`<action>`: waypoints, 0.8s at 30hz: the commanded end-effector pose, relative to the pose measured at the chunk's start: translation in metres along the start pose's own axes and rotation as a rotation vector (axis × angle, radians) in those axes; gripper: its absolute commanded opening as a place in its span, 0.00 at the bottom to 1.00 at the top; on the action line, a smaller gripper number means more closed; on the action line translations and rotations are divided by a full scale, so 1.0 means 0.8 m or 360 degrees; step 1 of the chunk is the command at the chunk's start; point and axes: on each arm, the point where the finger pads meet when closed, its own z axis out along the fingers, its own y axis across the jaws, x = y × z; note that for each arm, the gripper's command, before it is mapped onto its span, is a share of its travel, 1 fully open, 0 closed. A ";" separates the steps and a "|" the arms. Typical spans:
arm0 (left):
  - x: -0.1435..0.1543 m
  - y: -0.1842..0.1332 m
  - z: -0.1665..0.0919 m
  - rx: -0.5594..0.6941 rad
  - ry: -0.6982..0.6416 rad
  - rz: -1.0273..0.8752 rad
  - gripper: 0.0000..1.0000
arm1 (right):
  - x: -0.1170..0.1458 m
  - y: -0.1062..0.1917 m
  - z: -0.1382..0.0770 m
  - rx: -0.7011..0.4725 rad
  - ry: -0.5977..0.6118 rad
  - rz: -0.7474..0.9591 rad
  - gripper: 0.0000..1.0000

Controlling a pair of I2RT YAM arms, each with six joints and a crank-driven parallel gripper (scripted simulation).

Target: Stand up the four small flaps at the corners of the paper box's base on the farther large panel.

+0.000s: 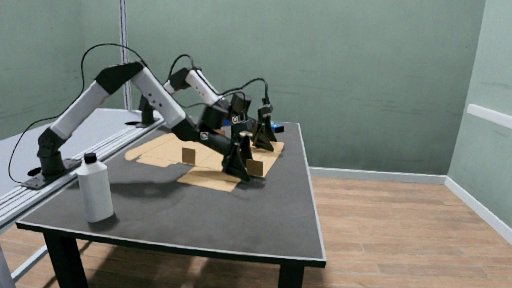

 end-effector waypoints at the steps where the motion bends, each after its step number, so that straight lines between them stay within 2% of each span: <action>1: 0.024 -0.010 0.007 0.0014 0.0051 0.0038 0.81 | 0.015 0.011 0.003 0.0020 0.0021 -0.0103 0.81; 12: 0.024 -0.005 0.009 0.0025 0.0053 -0.0019 0.81 | 0.016 0.011 0.004 0.0035 0.0021 -0.0150 0.81; 14: 0.047 -0.001 0.004 0.0041 0.0116 -0.0061 0.81 | 0.016 0.011 0.004 0.0032 0.0021 -0.0150 0.81; 16: 0.046 -0.001 0.004 0.0056 0.0117 -0.0109 0.81 | 0.016 0.012 0.004 0.0031 0.0021 -0.0150 0.81; 18: 0.032 0.000 0.002 0.0061 0.0092 -0.0127 0.81 | 0.017 0.012 0.004 0.0029 0.0021 -0.0148 0.81; 19: -0.018 0.008 -0.006 0.0123 -0.0004 -0.0131 0.81 | 0.017 0.012 0.004 0.0029 0.0021 -0.0147 0.81; 20: -0.015 0.008 -0.005 0.0135 -0.0001 -0.0116 0.81 | 0.017 0.012 0.004 0.0029 0.0021 -0.0147 0.81; 21: 0.004 0.007 -0.001 0.0137 0.0037 -0.0126 0.81 | 0.017 0.012 0.004 0.0029 0.0021 -0.0147 0.81; 24: -0.021 0.009 -0.007 0.0153 -0.0003 -0.0177 0.81 | 0.017 0.012 0.004 0.0029 0.0021 -0.0147 0.81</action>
